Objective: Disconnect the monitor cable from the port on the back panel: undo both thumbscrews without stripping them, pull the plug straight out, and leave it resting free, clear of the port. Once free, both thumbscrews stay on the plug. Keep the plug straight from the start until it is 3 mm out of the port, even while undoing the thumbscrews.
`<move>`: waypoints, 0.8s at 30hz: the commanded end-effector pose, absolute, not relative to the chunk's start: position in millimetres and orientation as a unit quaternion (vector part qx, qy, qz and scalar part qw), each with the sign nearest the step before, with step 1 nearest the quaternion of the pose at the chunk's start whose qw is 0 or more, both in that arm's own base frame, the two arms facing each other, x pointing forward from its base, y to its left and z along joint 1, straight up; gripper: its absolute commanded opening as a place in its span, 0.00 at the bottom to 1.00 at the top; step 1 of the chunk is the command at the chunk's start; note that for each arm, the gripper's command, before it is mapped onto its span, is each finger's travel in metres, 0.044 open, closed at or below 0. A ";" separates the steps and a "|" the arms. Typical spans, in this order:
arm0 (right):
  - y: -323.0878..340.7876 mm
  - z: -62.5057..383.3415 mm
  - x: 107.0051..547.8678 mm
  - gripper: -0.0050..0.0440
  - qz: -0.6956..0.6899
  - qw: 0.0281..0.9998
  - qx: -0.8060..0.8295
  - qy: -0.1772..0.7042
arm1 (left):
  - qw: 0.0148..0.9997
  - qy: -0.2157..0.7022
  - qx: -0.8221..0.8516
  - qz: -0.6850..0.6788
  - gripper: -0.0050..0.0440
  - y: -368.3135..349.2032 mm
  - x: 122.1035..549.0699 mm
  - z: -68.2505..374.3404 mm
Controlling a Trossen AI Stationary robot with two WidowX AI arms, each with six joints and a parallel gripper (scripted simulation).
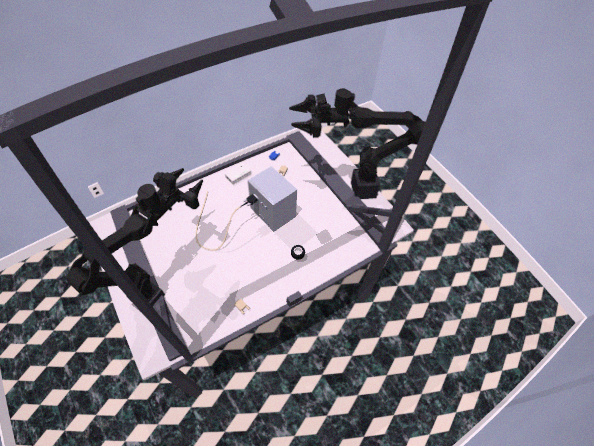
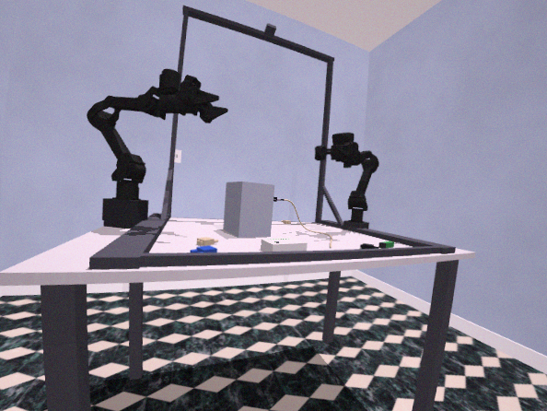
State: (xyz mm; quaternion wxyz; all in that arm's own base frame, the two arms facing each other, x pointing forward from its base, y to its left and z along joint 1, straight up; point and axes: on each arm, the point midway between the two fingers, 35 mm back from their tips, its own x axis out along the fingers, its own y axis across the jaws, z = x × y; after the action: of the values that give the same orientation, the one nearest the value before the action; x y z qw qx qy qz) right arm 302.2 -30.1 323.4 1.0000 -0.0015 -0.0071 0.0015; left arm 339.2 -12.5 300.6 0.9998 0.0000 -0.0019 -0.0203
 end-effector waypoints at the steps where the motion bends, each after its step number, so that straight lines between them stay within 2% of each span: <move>1: -43.3 341.7 287.9 1.00 0.000 1.000 -0.006 -0.020 | 0.999 -0.006 0.001 -0.035 1.00 -21.4 350.2 301.8; 11: -72.8 364.6 225.6 1.00 0.000 1.000 -0.009 -0.010 | 0.996 0.023 0.004 -0.087 1.00 -60.6 394.5 258.4; 24: -54.9 379.7 170.2 1.00 0.000 1.000 -0.005 -0.002 | 0.989 0.052 0.008 -0.139 1.00 -104.4 425.0 203.7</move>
State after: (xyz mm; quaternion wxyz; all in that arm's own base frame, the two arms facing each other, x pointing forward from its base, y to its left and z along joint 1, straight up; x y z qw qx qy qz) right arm 181.2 -65.1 371.0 1.0000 0.0010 0.0006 -0.0010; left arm 417.8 -93.2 203.4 0.9901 0.0052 0.0618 -0.1259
